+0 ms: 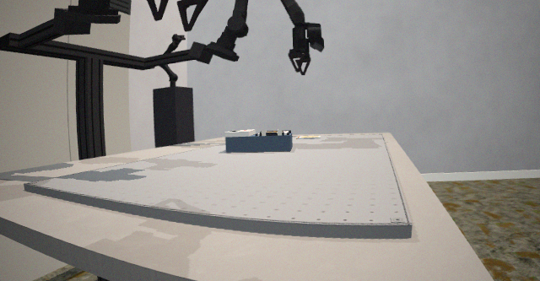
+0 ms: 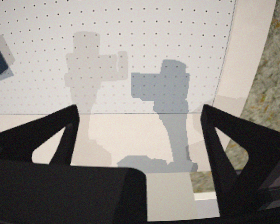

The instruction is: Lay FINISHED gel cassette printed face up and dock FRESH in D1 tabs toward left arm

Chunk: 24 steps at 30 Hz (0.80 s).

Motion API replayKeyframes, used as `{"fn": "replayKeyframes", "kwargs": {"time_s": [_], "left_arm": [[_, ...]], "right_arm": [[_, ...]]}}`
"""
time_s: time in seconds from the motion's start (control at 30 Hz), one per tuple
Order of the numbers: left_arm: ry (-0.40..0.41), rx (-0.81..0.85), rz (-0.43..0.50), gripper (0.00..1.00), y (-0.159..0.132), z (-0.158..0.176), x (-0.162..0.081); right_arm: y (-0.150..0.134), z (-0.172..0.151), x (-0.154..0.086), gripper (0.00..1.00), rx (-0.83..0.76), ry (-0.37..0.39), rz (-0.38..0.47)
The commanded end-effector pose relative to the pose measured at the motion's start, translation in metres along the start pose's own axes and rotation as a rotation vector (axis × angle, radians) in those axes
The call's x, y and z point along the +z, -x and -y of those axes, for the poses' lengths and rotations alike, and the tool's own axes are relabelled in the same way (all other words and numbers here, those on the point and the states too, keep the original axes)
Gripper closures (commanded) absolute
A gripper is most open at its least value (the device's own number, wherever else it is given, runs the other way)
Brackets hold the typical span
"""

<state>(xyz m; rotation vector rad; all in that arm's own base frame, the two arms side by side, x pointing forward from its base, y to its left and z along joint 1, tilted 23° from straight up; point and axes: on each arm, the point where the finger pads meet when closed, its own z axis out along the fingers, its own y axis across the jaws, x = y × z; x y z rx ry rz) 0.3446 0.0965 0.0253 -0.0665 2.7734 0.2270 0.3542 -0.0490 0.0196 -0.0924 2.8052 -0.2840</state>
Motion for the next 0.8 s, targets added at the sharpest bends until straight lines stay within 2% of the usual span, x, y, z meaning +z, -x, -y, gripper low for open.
{"fn": "replayKeyframes", "kwargs": {"time_s": [0.0, 0.13, 0.2, 0.37, 0.77], "left_arm": [[0.004, 0.002, 0.018, 0.00, 0.013, -0.007, -0.005], [0.004, 0.002, 0.018, 0.00, 0.013, -0.007, -0.005], [0.004, 0.002, 0.018, 0.00, 0.013, -0.007, -0.005], [0.004, 0.002, 0.018, 0.00, 0.013, -0.007, -0.005], [0.004, 0.002, 0.018, 0.00, 0.013, -0.007, -0.005]], "right_arm": [[-0.003, 0.002, -0.004, 0.02, -0.010, 0.002, -0.004], [-0.003, 0.002, -0.004, 0.02, -0.010, 0.002, -0.004], [0.006, 0.004, -0.006, 0.02, -0.014, 0.003, 0.040], [0.019, 0.008, -0.009, 0.00, -0.014, 0.003, 0.040], [0.019, 0.008, -0.009, 0.00, -0.014, 0.003, 0.040]]}}
